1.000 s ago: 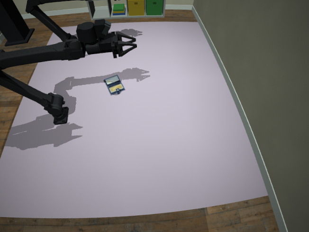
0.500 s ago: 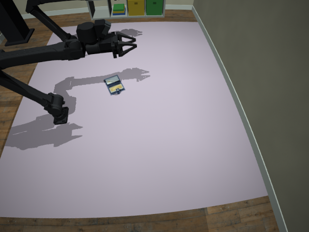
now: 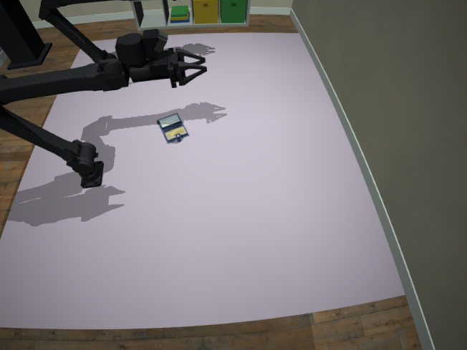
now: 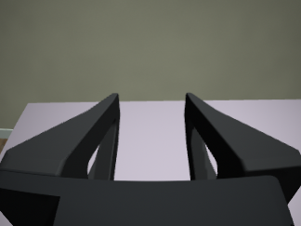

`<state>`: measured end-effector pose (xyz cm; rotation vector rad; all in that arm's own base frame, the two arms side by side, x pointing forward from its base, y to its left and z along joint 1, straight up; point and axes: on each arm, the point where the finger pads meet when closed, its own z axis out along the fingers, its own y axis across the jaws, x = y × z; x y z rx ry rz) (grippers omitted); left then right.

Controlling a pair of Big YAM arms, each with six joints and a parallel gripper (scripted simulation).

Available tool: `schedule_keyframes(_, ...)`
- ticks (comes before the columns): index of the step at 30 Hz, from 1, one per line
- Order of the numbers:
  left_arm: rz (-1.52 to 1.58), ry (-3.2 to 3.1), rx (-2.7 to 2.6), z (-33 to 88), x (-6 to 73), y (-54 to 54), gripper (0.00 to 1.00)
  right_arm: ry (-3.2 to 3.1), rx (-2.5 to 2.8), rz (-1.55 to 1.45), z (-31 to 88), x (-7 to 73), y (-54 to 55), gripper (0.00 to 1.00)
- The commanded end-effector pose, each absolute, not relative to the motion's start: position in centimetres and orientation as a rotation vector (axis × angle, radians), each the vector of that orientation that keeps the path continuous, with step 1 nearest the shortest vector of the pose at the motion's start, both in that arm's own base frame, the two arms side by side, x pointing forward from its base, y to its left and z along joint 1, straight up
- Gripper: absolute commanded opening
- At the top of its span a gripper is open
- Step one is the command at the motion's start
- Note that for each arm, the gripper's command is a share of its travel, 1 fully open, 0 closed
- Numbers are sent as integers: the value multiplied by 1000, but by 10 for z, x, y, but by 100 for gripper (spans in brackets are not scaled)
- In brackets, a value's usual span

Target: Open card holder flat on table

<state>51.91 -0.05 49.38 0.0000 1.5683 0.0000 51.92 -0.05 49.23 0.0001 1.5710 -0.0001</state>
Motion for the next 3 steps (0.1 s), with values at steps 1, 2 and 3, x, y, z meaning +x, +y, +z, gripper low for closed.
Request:
schedule_keyframes(1, 0, 1489, 0, 541, 524, 0, 36, 1525, -17, -1, 510, 514, 4, 43)
schedule_keyframes(2, 0, 1489, 0, 541, 524, 0, 36, 1525, -17, -1, 510, 514, 4, 43)
schedule_keyframes(3, 0, 1489, 0, 541, 524, 0, 36, 1525, -17, -1, 510, 514, 4, 43)
